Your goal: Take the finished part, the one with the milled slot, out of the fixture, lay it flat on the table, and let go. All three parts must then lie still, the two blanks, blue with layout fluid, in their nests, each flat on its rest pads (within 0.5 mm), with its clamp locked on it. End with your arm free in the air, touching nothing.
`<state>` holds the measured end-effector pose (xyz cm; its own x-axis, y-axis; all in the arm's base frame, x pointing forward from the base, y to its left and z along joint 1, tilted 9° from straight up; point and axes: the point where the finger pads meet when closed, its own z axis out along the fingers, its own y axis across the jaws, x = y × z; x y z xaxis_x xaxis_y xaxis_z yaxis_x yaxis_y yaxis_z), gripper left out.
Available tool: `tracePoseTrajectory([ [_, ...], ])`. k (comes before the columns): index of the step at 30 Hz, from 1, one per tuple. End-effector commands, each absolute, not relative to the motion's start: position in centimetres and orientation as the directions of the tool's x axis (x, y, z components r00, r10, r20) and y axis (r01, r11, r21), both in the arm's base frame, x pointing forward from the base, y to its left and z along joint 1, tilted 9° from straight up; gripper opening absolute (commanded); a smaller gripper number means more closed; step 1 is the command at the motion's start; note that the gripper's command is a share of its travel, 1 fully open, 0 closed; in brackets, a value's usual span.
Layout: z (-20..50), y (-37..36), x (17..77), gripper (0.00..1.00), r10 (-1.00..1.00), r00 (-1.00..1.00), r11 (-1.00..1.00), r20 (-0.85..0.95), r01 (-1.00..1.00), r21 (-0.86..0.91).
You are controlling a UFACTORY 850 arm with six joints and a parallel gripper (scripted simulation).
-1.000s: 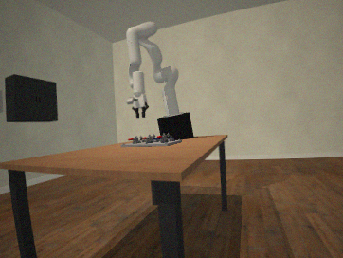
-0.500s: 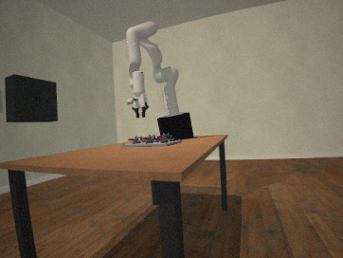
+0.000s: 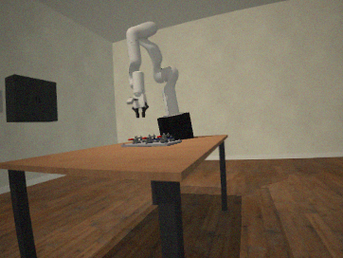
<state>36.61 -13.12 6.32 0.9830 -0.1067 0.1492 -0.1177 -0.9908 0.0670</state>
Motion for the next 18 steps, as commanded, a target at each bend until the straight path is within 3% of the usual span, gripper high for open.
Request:
tracePoseTrajectory([
  [1,6.36,-13.14,36.66,0.47,-0.107,0.983,-0.991,0.150,-0.118,0.067],
  [18,5.74,-13.19,36.75,0.47,-0.107,0.983,-0.991,0.150,-0.118,0.067],
])
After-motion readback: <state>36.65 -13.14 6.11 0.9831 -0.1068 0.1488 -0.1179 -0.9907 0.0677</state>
